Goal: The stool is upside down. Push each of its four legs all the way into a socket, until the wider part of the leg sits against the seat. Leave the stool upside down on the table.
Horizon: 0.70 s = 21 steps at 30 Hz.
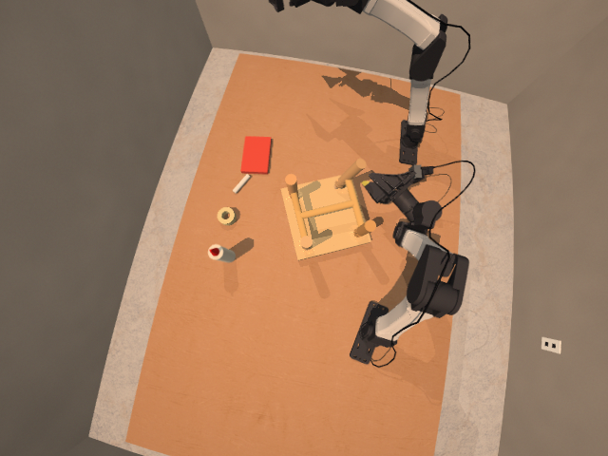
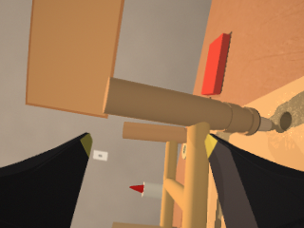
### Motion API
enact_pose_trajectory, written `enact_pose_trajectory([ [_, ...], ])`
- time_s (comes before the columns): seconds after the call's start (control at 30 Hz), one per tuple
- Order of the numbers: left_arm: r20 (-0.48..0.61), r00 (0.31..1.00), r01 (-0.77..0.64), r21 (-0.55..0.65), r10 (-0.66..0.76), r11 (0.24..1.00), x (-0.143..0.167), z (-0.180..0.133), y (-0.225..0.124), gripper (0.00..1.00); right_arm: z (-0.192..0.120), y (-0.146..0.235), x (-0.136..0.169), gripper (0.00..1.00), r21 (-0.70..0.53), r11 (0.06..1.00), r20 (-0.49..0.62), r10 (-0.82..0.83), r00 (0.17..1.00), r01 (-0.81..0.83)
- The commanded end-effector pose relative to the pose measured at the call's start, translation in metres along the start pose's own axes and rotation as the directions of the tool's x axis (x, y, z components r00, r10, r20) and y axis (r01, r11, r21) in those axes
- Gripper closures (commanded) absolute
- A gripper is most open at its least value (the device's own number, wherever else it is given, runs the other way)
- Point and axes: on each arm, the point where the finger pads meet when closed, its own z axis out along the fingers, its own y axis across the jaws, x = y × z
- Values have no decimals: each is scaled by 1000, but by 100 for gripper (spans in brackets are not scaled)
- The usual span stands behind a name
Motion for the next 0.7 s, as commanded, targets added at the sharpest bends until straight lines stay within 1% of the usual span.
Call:
enact_pose_trajectory([
  [0.0,0,1000,11,-7,-11,1000,-1,0,4,0,-2,-1,-5,0,-2,1000,12,8,1000,-8],
  [0.57,0,1000,11,-7,-11,1000,-1,0,4,0,-2,-1,-5,0,-2,1000,12,8,1000,-8],
  [0.6,0,1000,11,-7,-11,1000,-1,0,4,26,-2,-1,-5,0,-2,1000,12,8,1000,-8],
  [0.67,0,1000,11,-7,-11,1000,-1,0,4,26,-2,-1,-5,0,-2,1000,12,8,1000,-8],
])
